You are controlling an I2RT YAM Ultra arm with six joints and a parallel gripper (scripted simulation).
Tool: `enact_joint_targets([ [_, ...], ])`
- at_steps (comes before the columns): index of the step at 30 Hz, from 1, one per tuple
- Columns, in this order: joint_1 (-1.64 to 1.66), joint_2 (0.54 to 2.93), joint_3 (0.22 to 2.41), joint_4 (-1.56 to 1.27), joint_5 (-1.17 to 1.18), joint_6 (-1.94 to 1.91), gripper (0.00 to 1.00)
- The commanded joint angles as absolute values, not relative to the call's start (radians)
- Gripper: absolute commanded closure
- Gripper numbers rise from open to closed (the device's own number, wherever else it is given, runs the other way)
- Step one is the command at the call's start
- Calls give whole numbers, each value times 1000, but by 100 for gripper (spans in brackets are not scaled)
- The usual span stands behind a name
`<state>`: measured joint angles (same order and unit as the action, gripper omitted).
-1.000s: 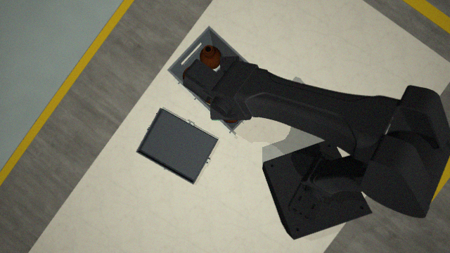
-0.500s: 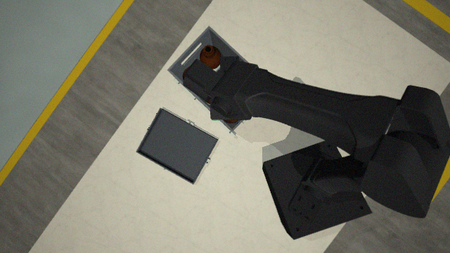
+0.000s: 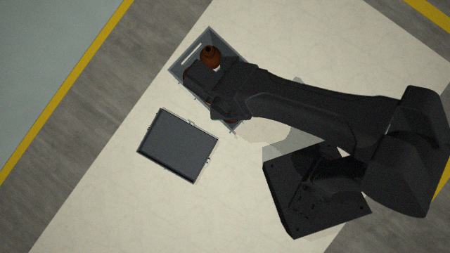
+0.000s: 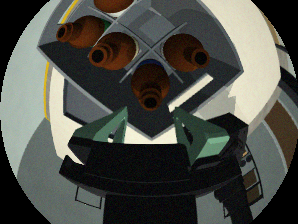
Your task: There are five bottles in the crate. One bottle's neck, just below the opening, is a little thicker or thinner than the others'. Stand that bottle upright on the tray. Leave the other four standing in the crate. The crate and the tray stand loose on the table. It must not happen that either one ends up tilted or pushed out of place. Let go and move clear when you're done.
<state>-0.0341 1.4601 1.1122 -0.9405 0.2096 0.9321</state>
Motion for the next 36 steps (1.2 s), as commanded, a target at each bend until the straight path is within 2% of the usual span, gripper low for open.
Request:
enact_joint_targets([
  [1, -36, 1431, 1109, -931, 216, 927, 39],
  [36, -40, 1432, 1132, -933, 213, 924, 39],
])
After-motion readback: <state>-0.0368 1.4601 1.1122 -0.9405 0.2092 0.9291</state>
